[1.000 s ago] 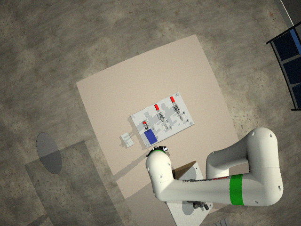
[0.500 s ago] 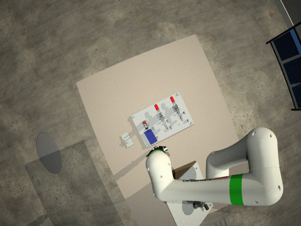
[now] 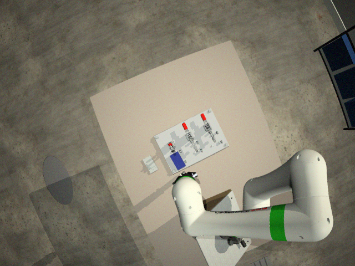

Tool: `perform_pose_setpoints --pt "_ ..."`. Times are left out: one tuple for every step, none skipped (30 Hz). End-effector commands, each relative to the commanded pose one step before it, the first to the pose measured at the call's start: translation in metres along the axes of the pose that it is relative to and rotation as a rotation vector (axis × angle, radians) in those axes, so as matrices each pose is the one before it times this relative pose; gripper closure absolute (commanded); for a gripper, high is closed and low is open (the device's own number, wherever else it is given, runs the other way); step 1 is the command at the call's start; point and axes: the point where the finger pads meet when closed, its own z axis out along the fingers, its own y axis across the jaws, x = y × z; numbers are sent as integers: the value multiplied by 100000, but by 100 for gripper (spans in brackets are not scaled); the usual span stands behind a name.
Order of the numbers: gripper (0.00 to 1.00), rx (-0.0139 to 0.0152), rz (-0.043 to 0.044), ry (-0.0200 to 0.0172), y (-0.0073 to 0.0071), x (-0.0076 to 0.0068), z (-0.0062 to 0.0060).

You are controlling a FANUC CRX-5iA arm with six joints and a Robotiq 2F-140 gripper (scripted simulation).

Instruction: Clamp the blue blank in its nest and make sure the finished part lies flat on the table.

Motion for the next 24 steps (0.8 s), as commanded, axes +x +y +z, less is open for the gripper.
perform_pose_setpoints --pt "100 25 4 23 -15 10 -6" --pt "100 0 0 0 0 0 0" --pt "100 0 0 0 0 0 0" --pt "100 0 0 0 0 0 0" --pt "100 0 0 0 0 0 0" --pt "100 0 0 0 0 0 0" --pt "100 0 0 0 0 0 0" --pt "100 0 0 0 0 0 0" --pt "100 0 0 0 0 0 0" --pt "100 0 0 0 0 0 0" --pt "100 0 0 0 0 0 0" --pt "100 0 0 0 0 0 0" --pt "100 0 0 0 0 6 0" --pt "100 0 0 0 0 35 0" --pt "100 0 0 0 0 69 0" --pt "100 0 0 0 0 90 0" --pt "100 0 0 0 0 90 0" --pt "100 0 0 0 0 69 0" --pt "100 0 0 0 0 35 0" --pt "100 0 0 0 0 6 0" --pt "100 0 0 0 0 0 0" --pt "100 0 0 0 0 0 0" --pt "100 0 0 0 0 0 0" --pt "100 0 0 0 0 0 0"
